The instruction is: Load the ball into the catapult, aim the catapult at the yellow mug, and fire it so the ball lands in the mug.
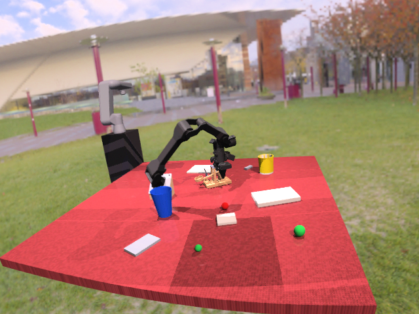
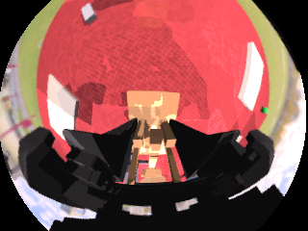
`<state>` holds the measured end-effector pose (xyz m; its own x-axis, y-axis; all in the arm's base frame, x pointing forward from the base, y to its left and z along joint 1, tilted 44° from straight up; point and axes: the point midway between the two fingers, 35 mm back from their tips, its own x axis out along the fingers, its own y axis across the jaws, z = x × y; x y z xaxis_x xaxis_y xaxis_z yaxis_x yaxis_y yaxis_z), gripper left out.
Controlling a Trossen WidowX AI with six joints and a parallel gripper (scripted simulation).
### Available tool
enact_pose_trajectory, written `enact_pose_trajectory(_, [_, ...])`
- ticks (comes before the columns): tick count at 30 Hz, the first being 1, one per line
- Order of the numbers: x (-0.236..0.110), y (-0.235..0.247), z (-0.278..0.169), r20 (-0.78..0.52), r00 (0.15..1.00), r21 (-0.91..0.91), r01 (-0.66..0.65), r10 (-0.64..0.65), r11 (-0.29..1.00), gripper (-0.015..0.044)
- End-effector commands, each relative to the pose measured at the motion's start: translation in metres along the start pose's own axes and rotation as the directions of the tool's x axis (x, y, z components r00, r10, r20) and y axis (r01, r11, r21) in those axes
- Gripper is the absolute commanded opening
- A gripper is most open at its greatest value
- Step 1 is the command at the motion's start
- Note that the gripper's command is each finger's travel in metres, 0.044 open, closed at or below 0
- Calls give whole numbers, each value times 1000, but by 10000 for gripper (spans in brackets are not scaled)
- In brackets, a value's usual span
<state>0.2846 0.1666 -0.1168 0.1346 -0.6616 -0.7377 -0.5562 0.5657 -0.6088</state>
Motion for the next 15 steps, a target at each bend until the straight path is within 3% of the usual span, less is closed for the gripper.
enact_pose_trajectory(1, [0, 0, 0, 0, 1000, 1, -2, 2, 1000, 111])
enact_pose_trajectory(5, [-39, 1, 1, 0, 1000, 0, -2, 2, 1000, 6])
enact_pose_trajectory(7, [-50, 1, 0, 0, 1000, -1, -2, 2, 1000, 0])
enact_pose_trajectory(15, [-43, 0, 1, -2, 1000, -3, 0, 0, 1000, 0])
